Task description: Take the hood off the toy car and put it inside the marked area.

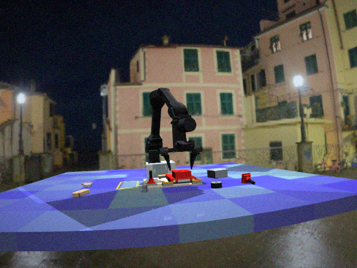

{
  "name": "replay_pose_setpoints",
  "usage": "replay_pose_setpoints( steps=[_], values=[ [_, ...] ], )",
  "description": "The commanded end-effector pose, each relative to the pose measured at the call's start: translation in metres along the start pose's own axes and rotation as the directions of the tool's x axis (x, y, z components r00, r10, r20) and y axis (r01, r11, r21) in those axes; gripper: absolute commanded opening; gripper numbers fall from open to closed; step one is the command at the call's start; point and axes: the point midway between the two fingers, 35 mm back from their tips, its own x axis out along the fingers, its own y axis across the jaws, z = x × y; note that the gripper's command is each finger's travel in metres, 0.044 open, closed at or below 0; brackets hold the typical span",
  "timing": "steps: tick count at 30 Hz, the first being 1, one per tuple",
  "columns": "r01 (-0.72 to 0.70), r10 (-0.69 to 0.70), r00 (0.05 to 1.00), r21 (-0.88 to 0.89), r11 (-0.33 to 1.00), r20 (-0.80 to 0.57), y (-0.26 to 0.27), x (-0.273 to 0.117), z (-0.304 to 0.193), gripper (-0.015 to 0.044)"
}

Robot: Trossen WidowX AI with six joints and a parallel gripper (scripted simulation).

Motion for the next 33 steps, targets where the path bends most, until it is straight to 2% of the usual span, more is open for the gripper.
replay_pose_setpoints(
  steps=[1, 33],
  values=[
    [-0.002, 0.002, 1.000, 0.003, 1.000, -0.001, 0.000, 0.002, 0.000, 0.0440],
    [-0.002, 0.002, 1.000, 0.003, 1.000, -0.001, 0.000, 0.018, -0.001, 0.0440]
  ],
)
